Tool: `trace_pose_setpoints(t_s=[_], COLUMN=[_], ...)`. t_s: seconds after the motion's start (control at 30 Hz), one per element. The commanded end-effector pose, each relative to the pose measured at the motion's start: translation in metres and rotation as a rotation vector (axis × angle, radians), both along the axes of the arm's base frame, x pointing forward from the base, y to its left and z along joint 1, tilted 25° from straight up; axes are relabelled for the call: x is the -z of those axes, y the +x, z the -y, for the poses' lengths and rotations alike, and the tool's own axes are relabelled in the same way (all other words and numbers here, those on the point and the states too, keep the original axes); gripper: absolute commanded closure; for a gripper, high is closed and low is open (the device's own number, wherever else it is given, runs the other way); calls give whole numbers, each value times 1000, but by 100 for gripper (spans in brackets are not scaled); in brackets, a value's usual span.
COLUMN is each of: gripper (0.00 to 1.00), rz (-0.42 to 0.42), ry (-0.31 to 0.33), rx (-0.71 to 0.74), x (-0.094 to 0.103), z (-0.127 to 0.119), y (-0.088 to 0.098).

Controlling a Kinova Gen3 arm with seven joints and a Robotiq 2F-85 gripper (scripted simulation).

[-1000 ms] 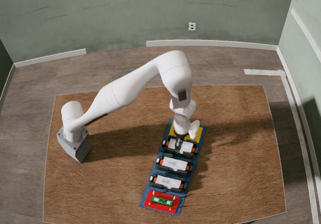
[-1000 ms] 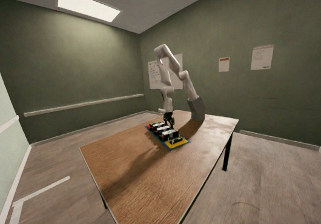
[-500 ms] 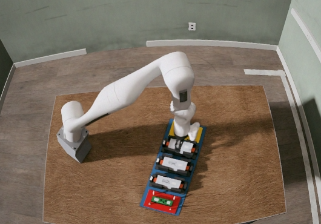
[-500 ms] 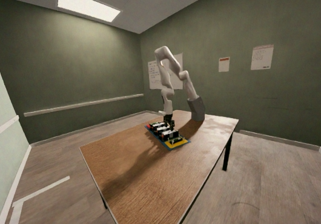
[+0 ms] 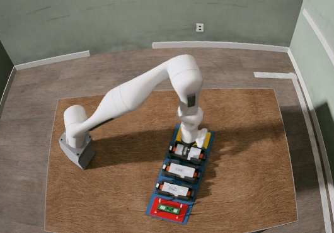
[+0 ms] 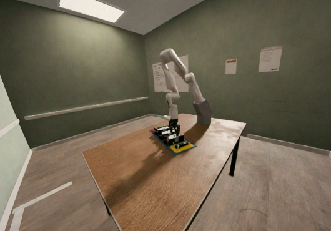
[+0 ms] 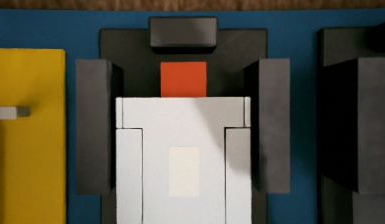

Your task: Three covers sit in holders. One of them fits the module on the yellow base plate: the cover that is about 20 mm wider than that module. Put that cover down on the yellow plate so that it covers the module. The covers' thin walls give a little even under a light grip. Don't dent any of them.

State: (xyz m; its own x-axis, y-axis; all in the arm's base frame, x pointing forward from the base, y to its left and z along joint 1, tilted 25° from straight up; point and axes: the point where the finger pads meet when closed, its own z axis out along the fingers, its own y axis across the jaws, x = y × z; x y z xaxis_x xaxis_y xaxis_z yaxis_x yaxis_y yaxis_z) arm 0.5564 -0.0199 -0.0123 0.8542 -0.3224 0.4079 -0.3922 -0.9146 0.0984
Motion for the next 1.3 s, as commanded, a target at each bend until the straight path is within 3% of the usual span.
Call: trace_pose_setpoints(t_s=[0.0, 1.27], gripper=[0, 0], rz=[2, 2], ry=[0, 0], rx=[-1, -1], x=[-1, 20], z=[0, 5], y=[1, 8])
